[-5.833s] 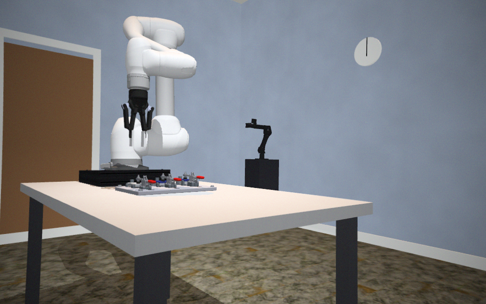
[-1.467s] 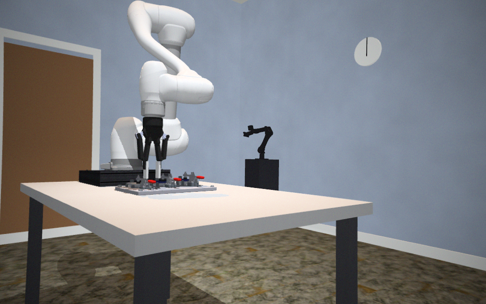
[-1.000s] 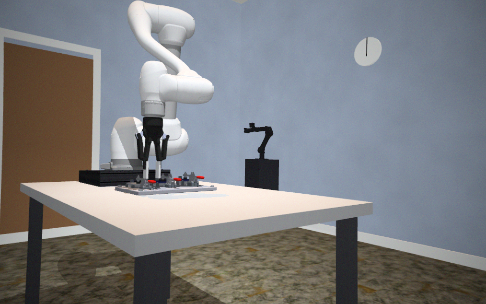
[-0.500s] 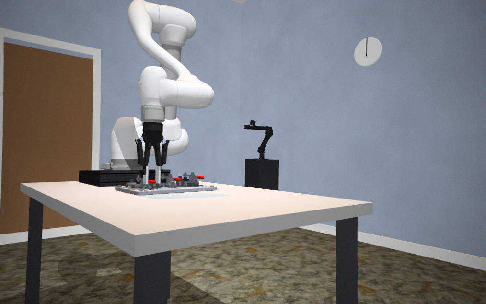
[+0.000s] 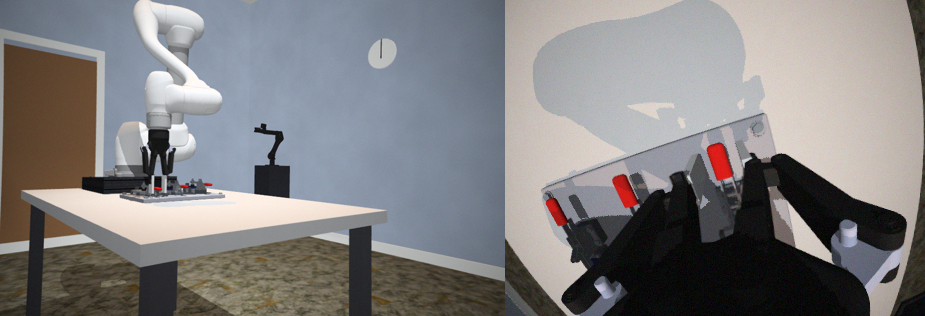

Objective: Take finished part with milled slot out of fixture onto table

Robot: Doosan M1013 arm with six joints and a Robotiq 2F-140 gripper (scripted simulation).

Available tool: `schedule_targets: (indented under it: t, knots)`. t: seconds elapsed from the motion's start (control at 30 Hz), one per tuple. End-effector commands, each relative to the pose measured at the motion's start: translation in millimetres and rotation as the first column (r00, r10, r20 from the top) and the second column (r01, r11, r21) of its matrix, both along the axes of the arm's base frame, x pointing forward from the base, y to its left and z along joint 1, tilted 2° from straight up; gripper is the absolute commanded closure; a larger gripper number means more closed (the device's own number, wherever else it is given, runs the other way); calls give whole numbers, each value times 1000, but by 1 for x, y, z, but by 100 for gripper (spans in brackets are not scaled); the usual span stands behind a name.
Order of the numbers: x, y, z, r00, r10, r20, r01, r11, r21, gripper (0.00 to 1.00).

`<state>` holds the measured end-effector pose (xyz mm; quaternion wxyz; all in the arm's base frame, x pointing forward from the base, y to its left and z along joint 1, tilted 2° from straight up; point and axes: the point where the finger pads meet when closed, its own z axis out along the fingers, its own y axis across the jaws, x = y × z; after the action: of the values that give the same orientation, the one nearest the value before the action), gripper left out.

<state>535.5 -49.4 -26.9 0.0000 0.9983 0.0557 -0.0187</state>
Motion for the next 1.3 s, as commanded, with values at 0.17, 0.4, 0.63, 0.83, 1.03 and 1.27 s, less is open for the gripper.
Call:
schedule_targets:
  t: [0.17,0.4,0.63,0.83,1.03,1.27]
  knots:
    - [0,0,0,1000,0,0,0,1000,0,72]
    - [0,0,0,1000,0,0,0,1000,0,72]
    - [0,0,0,1000,0,0,0,1000,0,72]
    - [0,0,0,1000,0,0,0,1000,0,72]
    - [0,0,0,1000,0,0,0,1000,0,89]
    - [0,0,0,1000,0,0,0,1000,0,89]
